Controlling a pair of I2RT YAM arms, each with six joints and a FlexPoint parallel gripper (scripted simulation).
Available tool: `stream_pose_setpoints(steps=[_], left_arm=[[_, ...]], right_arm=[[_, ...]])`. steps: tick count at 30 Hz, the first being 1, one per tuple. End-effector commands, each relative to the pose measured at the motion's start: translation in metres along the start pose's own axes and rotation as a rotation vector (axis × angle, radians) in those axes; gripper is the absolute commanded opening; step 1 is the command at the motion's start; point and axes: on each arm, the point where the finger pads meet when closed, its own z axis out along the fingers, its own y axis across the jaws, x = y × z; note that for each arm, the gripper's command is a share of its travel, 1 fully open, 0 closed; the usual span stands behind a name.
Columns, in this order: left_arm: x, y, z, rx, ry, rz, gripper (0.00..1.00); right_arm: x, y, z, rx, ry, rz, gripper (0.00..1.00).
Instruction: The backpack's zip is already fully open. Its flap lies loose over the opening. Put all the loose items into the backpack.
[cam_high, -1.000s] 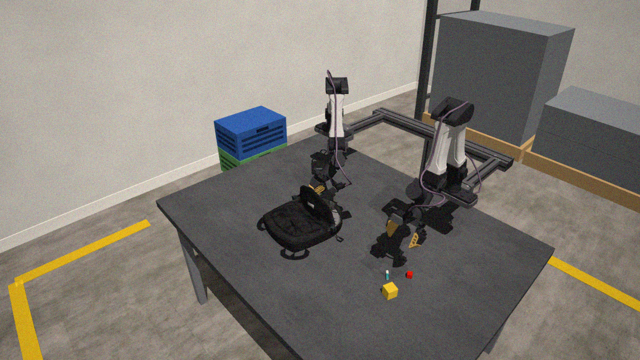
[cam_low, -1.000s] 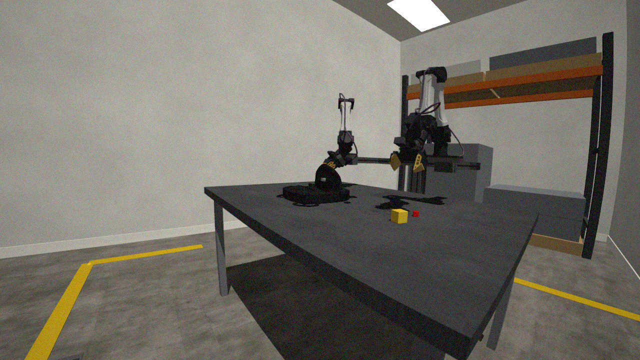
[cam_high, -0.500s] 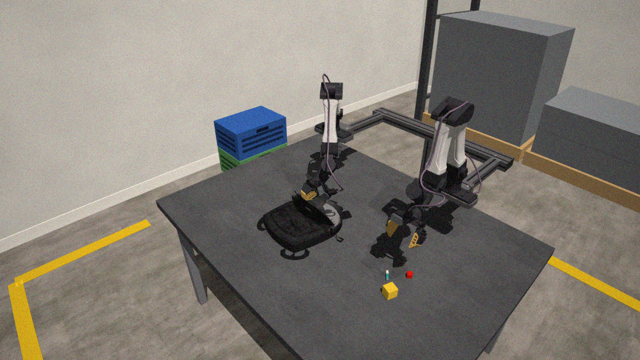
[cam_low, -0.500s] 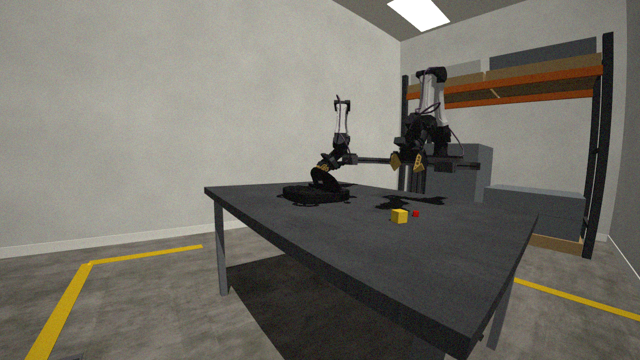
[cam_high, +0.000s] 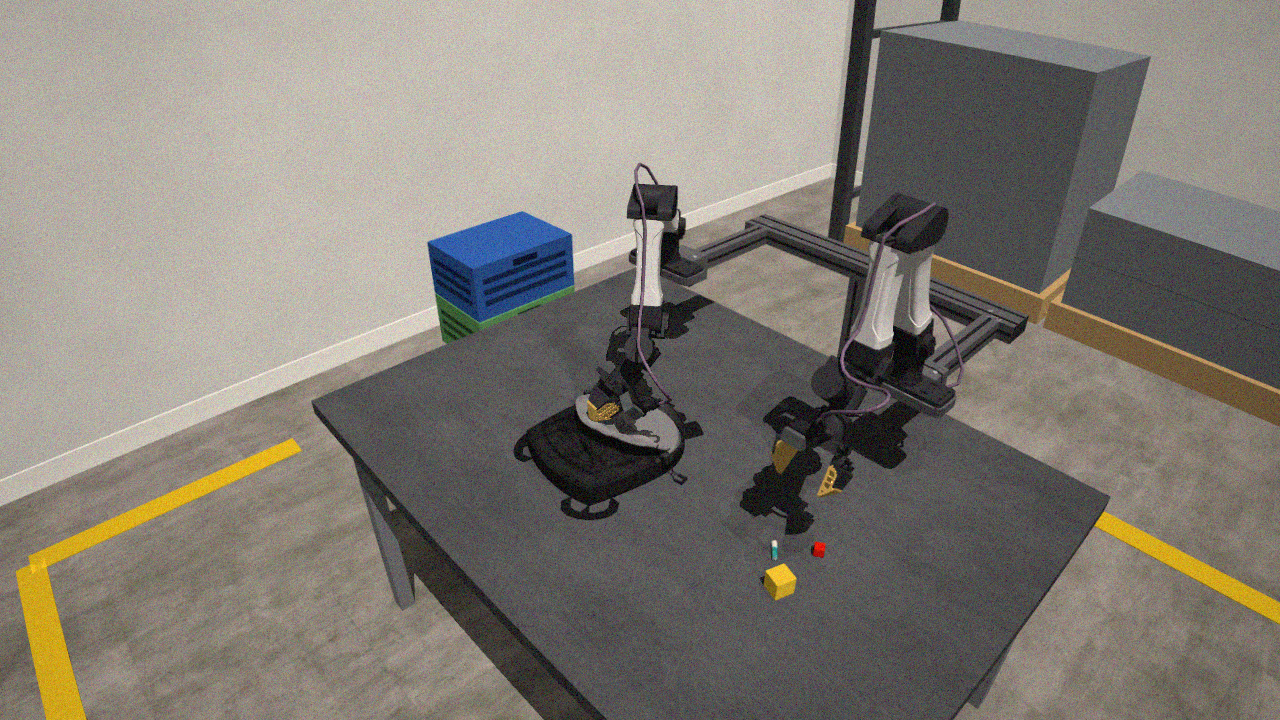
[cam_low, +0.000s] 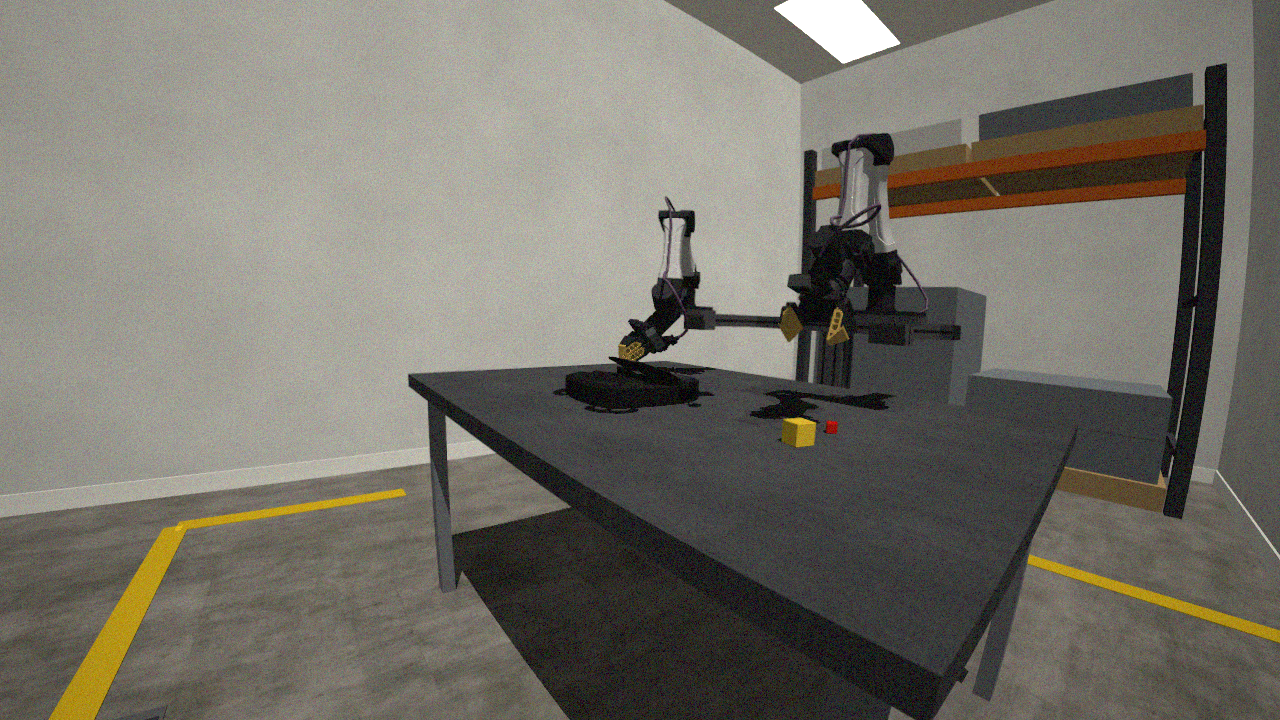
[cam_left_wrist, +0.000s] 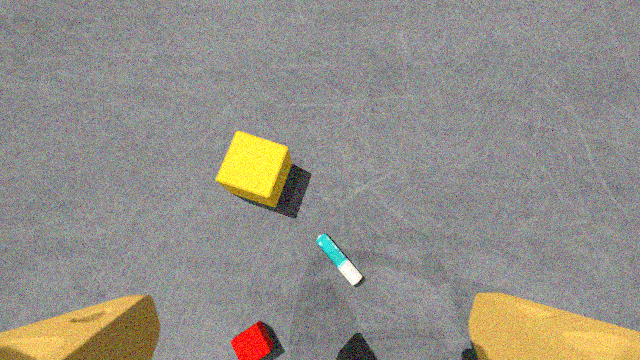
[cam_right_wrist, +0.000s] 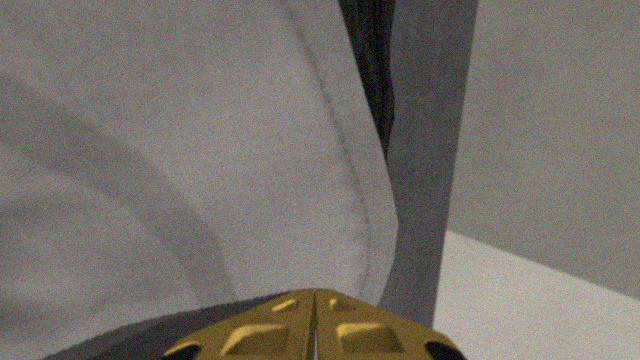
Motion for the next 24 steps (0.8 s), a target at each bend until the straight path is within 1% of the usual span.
stream_pose_setpoints(steps=[1,4,5,6,8,9,14,17,19,24], left_arm=[[-0.006,0.0,-0.001,-0.001,-0.017,-0.001,0.9],[-0.005,0.0,-0.001,-0.001,-0.017,-0.001,0.9],[-0.005,0.0,-0.001,-0.001,-0.017,-0.001,0.9],[-0.005,0.0,-0.001,-0.001,-0.017,-0.001,0.9],[-0.005,0.0,-0.001,-0.001,-0.017,-0.001,0.9],[-0.005,0.0,-0.001,-0.001,-0.017,-0.001,0.9],[-0.005,0.0,-0.001,-0.001,-0.017,-0.001,0.9],[-0.005,0.0,-0.001,-0.001,-0.017,-0.001,0.9],[-0.005,0.0,-0.001,-0.001,-0.017,-0.001,0.9],[-0.005,0.0,-0.001,-0.001,-0.016,-0.001,0.9]], right_arm=[[-0.006,-0.011,0.018,0.027,-0.026,0.021,0.0],[-0.006,-0.008,0.021,0.028,-0.026,0.021,0.0],[-0.006,0.009,0.042,0.027,-0.026,0.02,0.0],[-0.007,0.009,0.042,0.027,-0.026,0.02,0.0],[0.004,0.02,0.038,0.015,-0.019,0.01,0.0],[-0.01,-0.006,0.019,0.053,-0.053,0.031,0.0],[-0.007,-0.006,-0.001,0.061,-0.039,0.047,0.0],[-0.003,-0.001,-0.013,0.042,-0.027,0.032,0.0],[-0.003,-0.001,-0.013,0.042,-0.027,0.032,0.0],[-0.002,-0.001,-0.033,0.042,-0.027,0.032,0.0]])
